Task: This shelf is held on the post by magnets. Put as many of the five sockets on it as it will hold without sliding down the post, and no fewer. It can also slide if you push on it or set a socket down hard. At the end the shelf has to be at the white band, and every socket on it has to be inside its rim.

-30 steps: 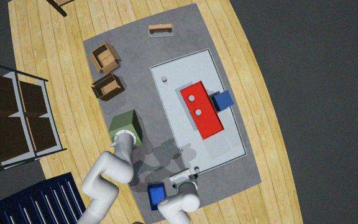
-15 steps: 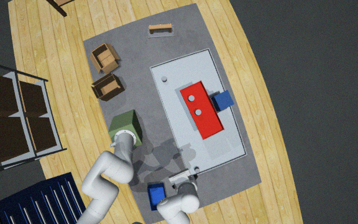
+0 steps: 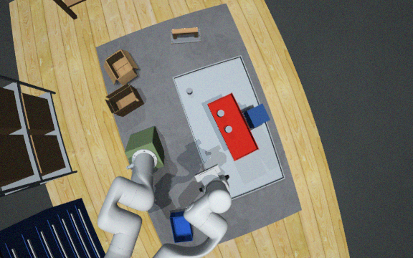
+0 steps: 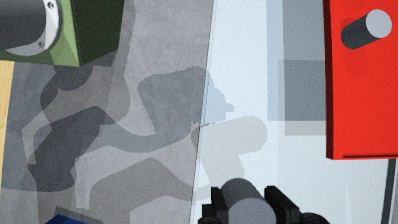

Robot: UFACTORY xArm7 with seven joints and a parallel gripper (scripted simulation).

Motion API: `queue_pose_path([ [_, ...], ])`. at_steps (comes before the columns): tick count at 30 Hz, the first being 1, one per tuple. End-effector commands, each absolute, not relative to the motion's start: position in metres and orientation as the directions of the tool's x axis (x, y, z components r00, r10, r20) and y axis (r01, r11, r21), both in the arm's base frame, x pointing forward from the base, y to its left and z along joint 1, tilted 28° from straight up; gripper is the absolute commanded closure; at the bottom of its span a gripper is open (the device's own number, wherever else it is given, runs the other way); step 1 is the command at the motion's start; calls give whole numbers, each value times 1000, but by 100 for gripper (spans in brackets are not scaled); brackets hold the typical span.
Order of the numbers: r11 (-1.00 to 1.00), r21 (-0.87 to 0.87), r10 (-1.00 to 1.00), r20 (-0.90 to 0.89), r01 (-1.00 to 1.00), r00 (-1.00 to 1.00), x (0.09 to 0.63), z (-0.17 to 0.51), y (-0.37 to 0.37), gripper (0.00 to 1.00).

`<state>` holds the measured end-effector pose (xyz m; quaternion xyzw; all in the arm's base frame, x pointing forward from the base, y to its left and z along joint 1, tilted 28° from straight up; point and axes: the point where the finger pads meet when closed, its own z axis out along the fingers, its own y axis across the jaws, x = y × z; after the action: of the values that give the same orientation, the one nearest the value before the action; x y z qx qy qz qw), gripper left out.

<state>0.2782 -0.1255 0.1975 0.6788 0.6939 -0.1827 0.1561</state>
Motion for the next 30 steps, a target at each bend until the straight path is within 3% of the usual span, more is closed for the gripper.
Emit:
queue_pose_path([
  [1, 2, -44, 883, -469, 999, -22, 299, 175, -90, 100],
  [7, -6, -45, 882, -472, 999, -16, 305, 152, -56, 100],
  [23, 2, -50, 882, -471, 999, -25, 306, 151, -55, 100],
  [30, 93, -104, 880, -457, 990, -131, 310, 150, -54, 100],
])
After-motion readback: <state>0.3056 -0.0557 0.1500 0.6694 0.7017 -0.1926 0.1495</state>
